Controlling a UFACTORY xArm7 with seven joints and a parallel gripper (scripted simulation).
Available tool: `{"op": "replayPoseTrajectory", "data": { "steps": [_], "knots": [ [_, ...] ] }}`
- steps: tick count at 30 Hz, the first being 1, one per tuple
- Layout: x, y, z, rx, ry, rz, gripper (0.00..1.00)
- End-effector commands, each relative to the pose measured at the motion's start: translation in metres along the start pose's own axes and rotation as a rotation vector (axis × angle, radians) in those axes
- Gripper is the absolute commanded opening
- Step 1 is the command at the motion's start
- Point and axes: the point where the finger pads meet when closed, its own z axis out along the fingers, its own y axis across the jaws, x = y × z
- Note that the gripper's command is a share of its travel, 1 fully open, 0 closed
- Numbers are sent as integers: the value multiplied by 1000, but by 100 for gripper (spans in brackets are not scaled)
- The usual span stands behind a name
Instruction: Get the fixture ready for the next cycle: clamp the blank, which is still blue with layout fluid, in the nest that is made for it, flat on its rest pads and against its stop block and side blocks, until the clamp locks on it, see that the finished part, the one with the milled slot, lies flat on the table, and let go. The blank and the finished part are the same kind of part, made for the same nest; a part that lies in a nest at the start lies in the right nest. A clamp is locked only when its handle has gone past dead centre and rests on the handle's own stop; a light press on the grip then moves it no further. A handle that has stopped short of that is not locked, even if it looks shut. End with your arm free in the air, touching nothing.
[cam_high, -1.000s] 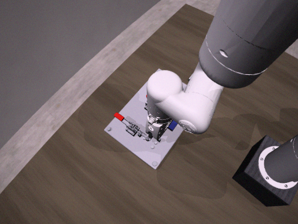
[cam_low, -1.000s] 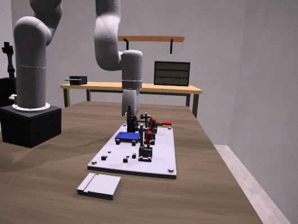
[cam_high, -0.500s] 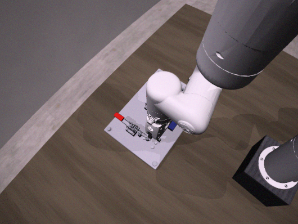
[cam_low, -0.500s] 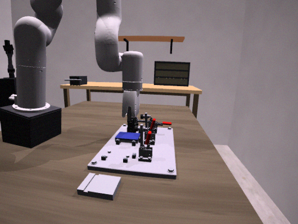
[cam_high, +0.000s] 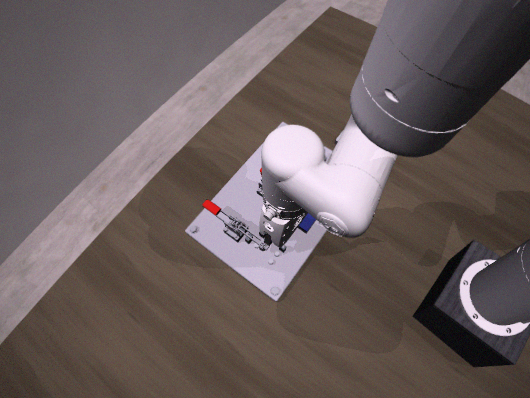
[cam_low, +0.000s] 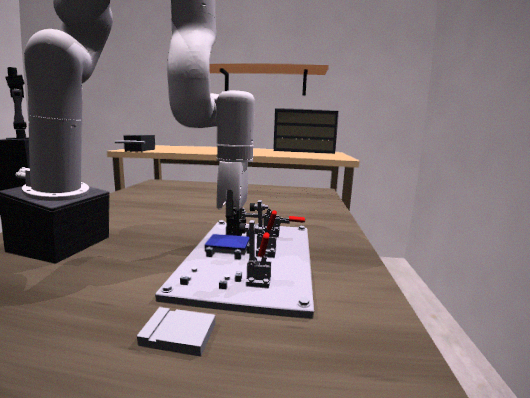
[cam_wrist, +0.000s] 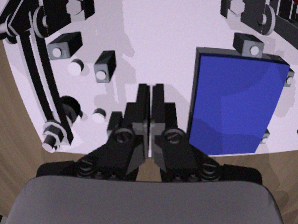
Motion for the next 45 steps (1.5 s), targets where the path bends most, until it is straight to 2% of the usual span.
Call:
{"op": "replayPoseTrajectory", "data": {
  "steps": [1,45],
  "knots": [
    [1,0,-1,1,2,0,0],
    [1,8,-1,1,2,0,0]
  ]
}}
